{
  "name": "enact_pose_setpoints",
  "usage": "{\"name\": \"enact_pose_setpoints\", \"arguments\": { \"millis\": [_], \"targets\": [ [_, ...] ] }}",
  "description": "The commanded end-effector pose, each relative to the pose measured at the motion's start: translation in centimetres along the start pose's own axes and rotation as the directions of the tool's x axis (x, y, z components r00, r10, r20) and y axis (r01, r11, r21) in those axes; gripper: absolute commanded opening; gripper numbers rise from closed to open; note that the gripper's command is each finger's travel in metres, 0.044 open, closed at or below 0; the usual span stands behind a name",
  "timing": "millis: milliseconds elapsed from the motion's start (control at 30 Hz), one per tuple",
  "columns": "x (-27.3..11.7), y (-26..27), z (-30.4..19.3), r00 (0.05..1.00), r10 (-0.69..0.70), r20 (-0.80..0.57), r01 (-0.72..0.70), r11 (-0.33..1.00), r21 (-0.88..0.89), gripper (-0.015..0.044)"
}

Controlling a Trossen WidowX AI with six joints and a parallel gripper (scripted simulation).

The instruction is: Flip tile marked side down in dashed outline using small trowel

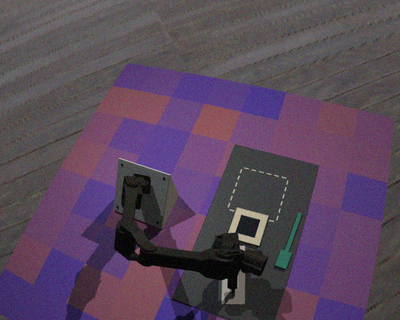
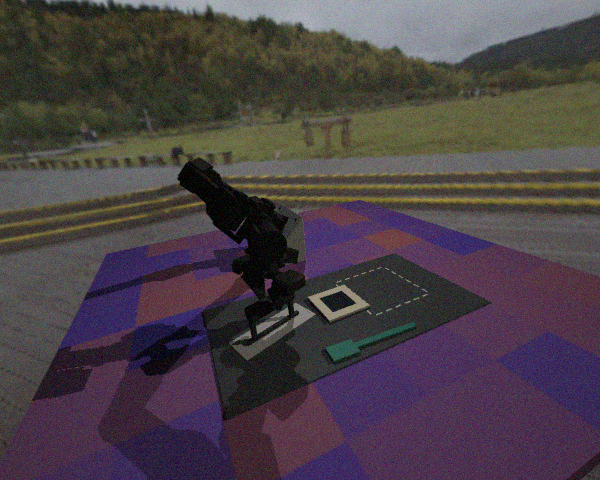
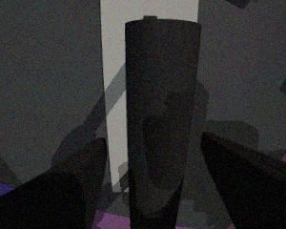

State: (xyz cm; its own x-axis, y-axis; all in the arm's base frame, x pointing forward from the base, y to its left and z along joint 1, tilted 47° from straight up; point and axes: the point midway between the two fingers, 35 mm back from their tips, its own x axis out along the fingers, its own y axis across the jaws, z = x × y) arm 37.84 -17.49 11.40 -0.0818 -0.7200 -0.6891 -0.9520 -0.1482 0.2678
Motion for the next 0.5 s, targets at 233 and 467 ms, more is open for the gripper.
{"name": "enact_pose_setpoints", "arguments": {
  "millis": [233, 467],
  "targets": [
    [-4.3, 0.4, 0.0, 1.0, 0.004, -0.003, -0.004, 1.0, -0.006, 0.027],
    [-5.5, 0.0, 0.4, 1.0, -0.013, -0.001, 0.013, 1.0, -0.003, 0.03]
  ]
}}
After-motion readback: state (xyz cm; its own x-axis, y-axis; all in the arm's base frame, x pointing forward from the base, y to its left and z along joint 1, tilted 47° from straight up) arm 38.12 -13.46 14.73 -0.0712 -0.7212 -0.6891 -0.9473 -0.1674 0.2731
